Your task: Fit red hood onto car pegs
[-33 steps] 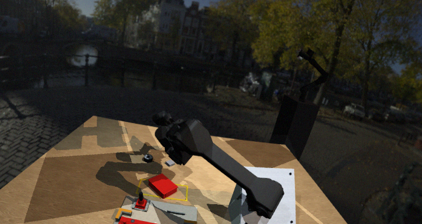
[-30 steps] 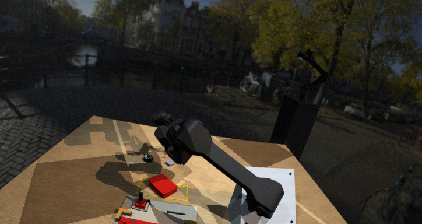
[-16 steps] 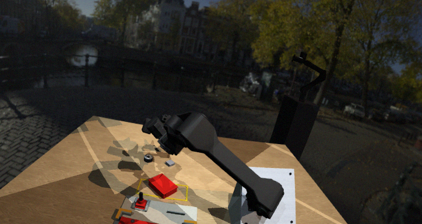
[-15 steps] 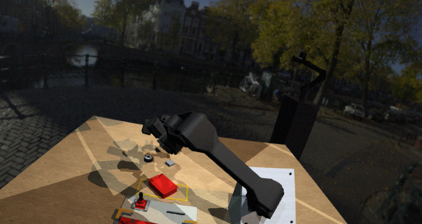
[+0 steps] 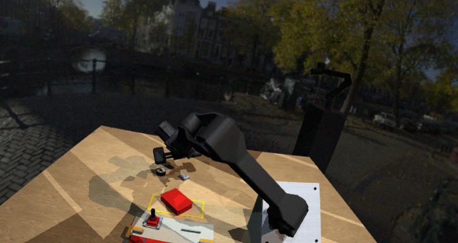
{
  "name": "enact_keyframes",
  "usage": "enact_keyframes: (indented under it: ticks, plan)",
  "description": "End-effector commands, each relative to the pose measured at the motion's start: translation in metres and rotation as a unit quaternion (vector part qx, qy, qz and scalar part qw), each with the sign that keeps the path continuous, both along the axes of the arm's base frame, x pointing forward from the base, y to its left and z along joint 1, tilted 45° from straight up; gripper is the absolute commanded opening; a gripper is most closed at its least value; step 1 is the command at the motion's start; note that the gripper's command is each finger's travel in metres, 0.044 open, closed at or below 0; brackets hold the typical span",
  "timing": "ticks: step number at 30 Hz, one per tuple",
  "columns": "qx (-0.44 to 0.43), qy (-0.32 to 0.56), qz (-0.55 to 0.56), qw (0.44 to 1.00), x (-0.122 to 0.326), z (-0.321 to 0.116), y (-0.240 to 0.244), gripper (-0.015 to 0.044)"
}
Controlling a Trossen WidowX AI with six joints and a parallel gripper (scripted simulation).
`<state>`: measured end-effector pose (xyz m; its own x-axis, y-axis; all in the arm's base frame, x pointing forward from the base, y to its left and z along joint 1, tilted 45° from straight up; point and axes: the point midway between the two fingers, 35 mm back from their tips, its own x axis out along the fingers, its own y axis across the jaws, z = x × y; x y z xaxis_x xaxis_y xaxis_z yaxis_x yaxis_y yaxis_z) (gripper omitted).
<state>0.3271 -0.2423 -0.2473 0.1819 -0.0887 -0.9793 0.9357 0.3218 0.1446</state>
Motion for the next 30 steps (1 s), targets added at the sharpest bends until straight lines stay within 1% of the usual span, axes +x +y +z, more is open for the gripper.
enact_keyframes:
  ticks: [1,7,16,30]
  plan:
    - [0.188,0.025,0.147,0.971,-0.018,0.050,0.062,0.0440]
    - [0.264,0.017,0.190,0.945,-0.025,0.082,0.087,0.0440]
    - [0.377,-0.017,0.235,0.896,-0.027,0.142,0.122,0.0440]
    - [0.380,-0.018,0.236,0.894,-0.027,0.142,0.122,0.0440]
